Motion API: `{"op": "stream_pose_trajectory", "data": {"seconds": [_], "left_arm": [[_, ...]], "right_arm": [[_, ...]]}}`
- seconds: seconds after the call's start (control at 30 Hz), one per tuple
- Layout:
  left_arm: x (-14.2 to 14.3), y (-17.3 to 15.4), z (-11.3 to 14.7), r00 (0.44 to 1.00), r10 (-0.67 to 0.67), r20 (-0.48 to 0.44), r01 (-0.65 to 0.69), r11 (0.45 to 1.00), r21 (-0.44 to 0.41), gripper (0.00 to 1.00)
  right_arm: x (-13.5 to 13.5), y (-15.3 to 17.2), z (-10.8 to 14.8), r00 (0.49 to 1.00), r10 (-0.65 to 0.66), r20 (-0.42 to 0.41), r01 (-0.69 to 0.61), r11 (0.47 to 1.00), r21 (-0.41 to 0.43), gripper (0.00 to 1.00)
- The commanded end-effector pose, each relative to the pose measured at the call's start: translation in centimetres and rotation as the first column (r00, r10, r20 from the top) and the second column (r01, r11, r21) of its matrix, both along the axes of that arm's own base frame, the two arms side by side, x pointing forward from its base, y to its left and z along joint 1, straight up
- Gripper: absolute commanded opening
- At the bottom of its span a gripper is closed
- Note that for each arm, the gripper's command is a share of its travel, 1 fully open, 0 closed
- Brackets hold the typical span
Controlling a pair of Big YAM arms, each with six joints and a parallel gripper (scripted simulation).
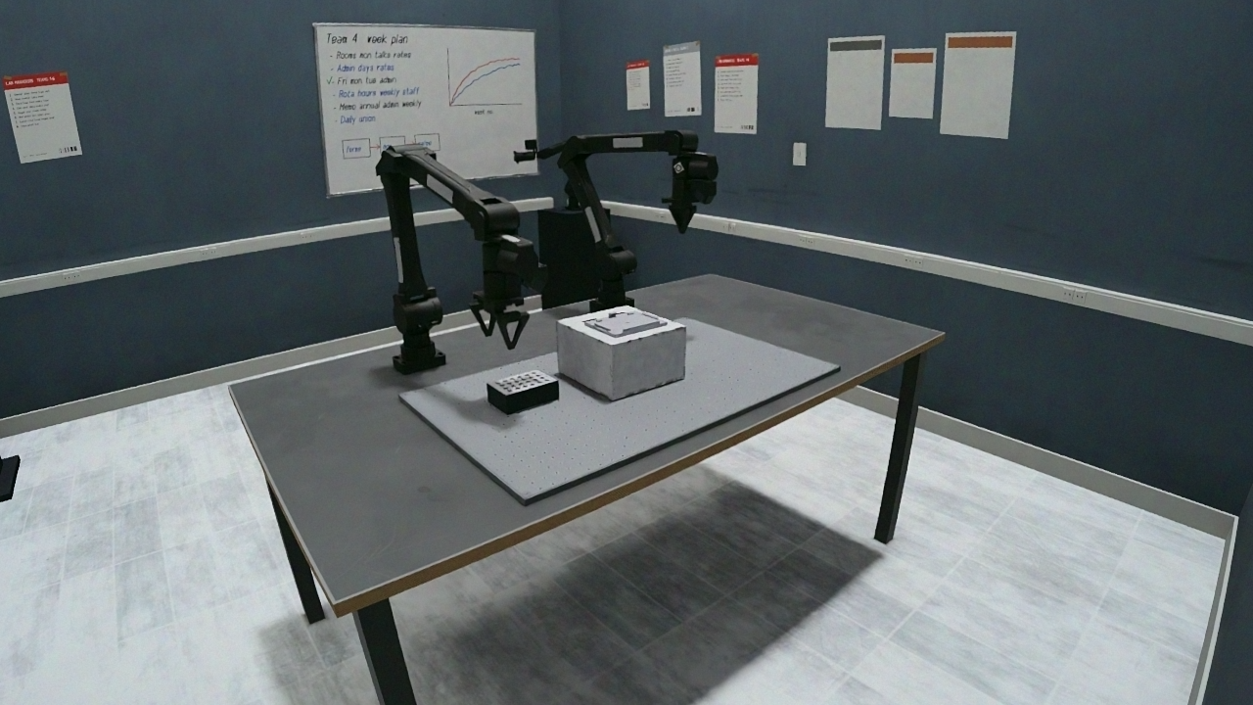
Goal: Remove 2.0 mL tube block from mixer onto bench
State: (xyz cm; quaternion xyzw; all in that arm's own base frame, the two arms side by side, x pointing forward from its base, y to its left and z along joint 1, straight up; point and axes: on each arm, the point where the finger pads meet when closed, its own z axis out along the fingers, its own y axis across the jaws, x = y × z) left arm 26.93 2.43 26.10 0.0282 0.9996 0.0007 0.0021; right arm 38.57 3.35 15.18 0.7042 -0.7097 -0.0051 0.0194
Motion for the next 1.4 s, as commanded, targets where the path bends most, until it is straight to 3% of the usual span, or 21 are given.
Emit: {"op": "stream_pose_trajectory", "data": {"seconds": [0.0,0.2,0.43,1.07,1.37], "left_arm": [[1.0,-0.1,0.5,1.0,-0.001,0.016,0.001,1.0,0.0,0.0],[0.6,-0.1,-0.1,1.0,-0.001,0.0,0.001,1.0,-0.001,0.0],[0.1,-0.1,-0.9,1.0,-0.002,-0.021,0.002,1.0,-0.003,0.0],[1.4,0.0,1.3,0.999,-0.002,0.037,0.002,1.0,0.003,0.0],[1.6,0.0,1.6,0.999,-0.002,0.045,0.002,1.0,0.004,0.0]], "right_arm": [[1.6,0.1,3.9,0.997,-0.018,0.072,0.018,1.0,0.009,1.0],[1.5,-0.1,3.5,0.999,-0.025,0.049,0.024,1.0,0.006,1.0],[1.6,-0.4,5.3,0.998,-0.03,0.064,0.029,1.0,0.008,1.0],[1.4,-0.3,8.8,0.997,-0.027,0.079,0.026,1.0,0.01,1.0],[1.4,-0.3,8.5,0.999,-0.026,0.043,0.026,1.0,0.006,1.0]]}}
